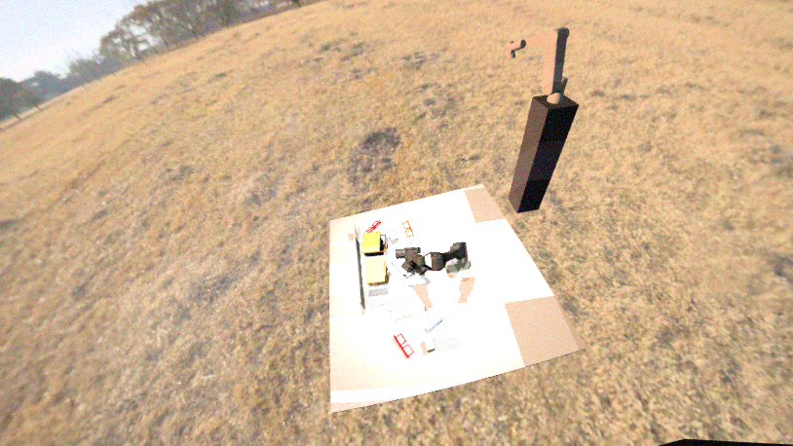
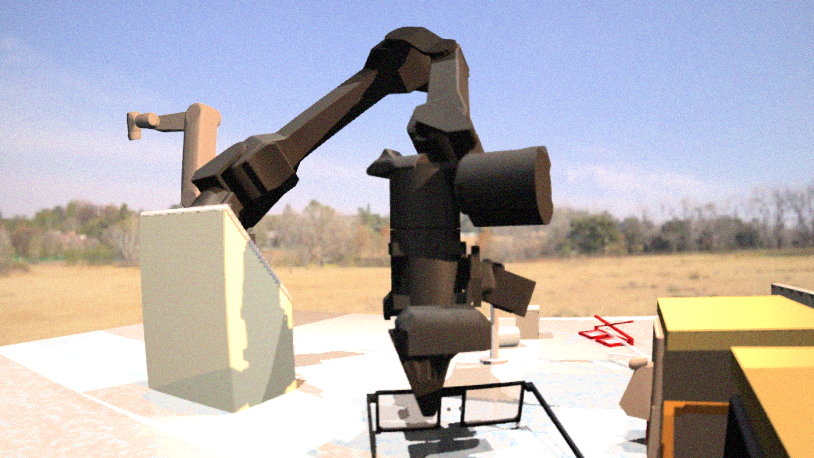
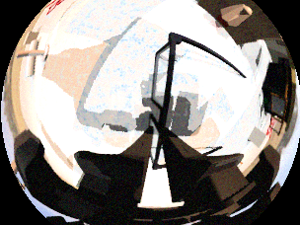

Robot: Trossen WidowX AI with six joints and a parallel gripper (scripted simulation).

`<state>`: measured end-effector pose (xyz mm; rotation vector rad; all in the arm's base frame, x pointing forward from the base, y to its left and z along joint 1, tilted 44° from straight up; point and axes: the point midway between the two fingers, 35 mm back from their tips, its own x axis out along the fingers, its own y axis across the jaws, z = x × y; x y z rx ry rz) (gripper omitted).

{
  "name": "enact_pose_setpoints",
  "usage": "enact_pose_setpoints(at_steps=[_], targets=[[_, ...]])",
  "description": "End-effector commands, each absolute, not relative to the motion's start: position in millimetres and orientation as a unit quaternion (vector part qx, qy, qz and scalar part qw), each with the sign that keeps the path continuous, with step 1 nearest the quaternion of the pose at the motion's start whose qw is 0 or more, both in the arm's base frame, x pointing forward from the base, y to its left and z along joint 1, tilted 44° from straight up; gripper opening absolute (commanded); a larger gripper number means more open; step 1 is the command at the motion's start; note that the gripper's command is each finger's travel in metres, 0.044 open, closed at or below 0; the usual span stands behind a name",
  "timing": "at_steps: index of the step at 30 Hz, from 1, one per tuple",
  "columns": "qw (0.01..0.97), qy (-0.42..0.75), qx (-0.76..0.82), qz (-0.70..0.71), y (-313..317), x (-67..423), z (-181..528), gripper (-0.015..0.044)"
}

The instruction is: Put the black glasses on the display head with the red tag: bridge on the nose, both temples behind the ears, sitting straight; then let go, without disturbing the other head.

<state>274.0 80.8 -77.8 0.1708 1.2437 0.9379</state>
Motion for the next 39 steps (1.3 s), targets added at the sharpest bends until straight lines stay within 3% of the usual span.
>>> enact_pose_setpoints(at_steps=[1, 12, 28, 39], targets=[[0.709, 0.560, 0.076, 0.423, 80.7, 274.3, -77.5, 0.0020], [0.709, 0.560, 0.076, 0.422, 76.4, 275.2, -74.0, 0.0000], [0.708, 0.562, 0.078, 0.422, 10.1, 275.7, -11.3, 0.0000], [0.721, 0.530, 0.060, 0.442, -3.1, 276.0, -13.9, 0.0000]])
